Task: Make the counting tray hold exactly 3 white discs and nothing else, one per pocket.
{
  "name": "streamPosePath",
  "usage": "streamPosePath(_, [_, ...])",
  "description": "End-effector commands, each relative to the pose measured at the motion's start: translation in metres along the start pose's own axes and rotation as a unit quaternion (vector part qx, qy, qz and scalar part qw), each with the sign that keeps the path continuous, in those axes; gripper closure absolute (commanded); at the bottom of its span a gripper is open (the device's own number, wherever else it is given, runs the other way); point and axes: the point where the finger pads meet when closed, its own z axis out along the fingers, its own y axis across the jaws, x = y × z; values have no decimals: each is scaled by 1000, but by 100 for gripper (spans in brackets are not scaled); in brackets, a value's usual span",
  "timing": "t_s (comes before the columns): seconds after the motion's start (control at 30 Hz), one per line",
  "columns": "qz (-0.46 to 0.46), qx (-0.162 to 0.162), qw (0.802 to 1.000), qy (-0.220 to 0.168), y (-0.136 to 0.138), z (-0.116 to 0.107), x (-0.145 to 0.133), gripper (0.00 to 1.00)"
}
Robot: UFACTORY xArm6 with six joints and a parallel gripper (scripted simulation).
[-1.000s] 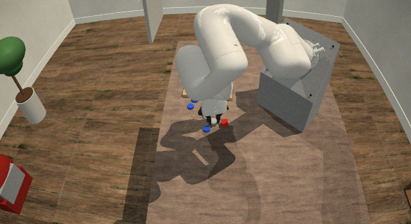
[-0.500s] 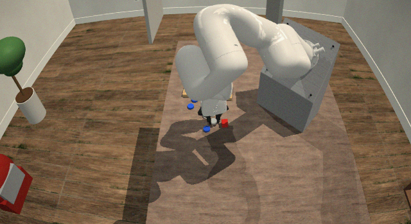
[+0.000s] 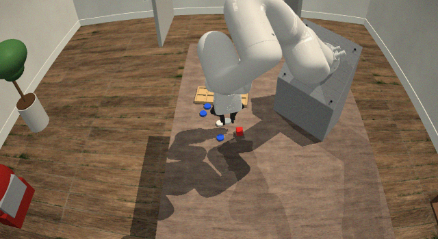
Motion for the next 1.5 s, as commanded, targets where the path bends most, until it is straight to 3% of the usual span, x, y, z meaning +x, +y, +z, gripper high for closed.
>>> streamPosePath(0.0, [1, 1, 1000, 0, -1, -16, 1, 100])
streamPosePath(0.17, [1, 0, 1000, 2, 0, -45, 1, 100])
streamPosePath(0.33, [0, 0, 1000, 2, -2, -47, 4, 100])
streamPosePath(0.43, [-3, 2, 1000, 4, -25, -44, 35, 100])
streamPosePath(0.5, [-3, 2, 1000, 4, -25, -44, 35, 100])
streamPosePath(0.63, [-5, 3, 1000, 5, -62, -47, 138, 100])
streamPosePath(0.73, [-2, 1, 1000, 3, -61, -60, 214, 100])
streamPosePath(0.8, [0, 0, 1000, 2, -57, -66, 238, 100])
streamPosePath(1.07, [0, 0, 1000, 1, -57, -55, 243, 100])
streamPosePath(1.3, [1, 0, 1000, 1, -56, 12, 243, 100])
streamPosePath(1.47, [1, 0, 1000, 2, -56, 18, 243, 100])
